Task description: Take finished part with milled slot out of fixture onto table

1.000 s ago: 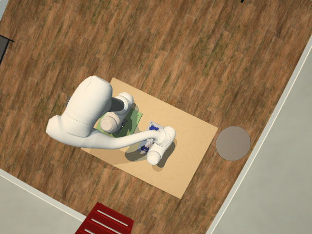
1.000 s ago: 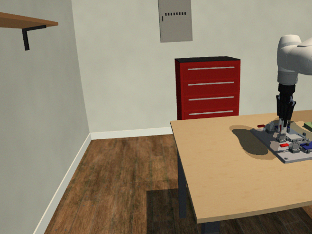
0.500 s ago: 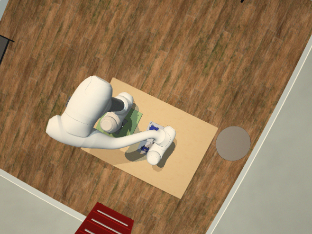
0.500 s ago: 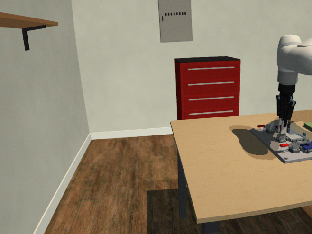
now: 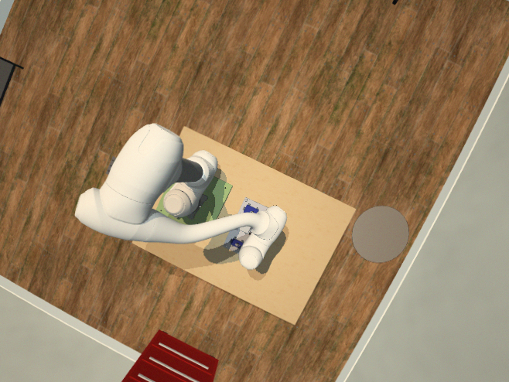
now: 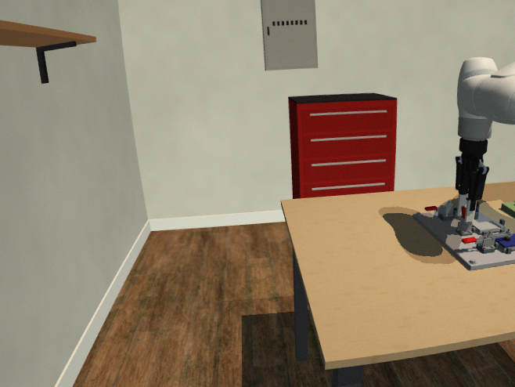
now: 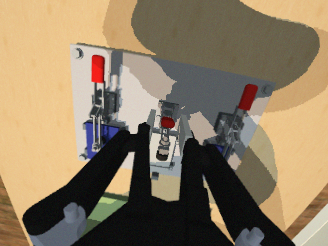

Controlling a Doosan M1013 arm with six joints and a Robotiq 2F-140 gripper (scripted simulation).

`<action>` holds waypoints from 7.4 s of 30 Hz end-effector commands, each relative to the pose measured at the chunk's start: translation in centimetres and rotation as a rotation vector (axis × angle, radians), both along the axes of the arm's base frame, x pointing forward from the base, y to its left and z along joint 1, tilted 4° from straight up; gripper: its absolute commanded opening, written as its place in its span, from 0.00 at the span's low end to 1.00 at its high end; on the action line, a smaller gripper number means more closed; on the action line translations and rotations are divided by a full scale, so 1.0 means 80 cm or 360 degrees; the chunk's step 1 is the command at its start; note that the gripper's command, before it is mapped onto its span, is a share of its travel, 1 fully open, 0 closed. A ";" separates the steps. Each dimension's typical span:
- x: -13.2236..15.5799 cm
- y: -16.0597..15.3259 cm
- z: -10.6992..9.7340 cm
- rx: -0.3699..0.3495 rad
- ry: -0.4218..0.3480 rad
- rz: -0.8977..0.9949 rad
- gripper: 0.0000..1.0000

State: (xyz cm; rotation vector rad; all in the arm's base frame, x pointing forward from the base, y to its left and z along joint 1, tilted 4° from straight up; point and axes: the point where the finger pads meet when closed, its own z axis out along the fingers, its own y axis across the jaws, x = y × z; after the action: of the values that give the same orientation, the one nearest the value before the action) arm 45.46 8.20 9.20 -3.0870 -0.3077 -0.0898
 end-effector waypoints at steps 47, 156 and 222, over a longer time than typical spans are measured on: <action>-0.003 -0.002 0.048 0.0000 0.0000 0.0000 0.28; -0.095 -0.021 0.054 0.0000 0.0000 0.0000 0.58; -0.106 -0.021 -0.021 0.0000 0.0000 0.0000 0.58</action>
State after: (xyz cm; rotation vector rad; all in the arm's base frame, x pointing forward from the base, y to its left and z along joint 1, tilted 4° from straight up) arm 37.00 6.55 7.49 -3.0870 -0.3077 -0.0898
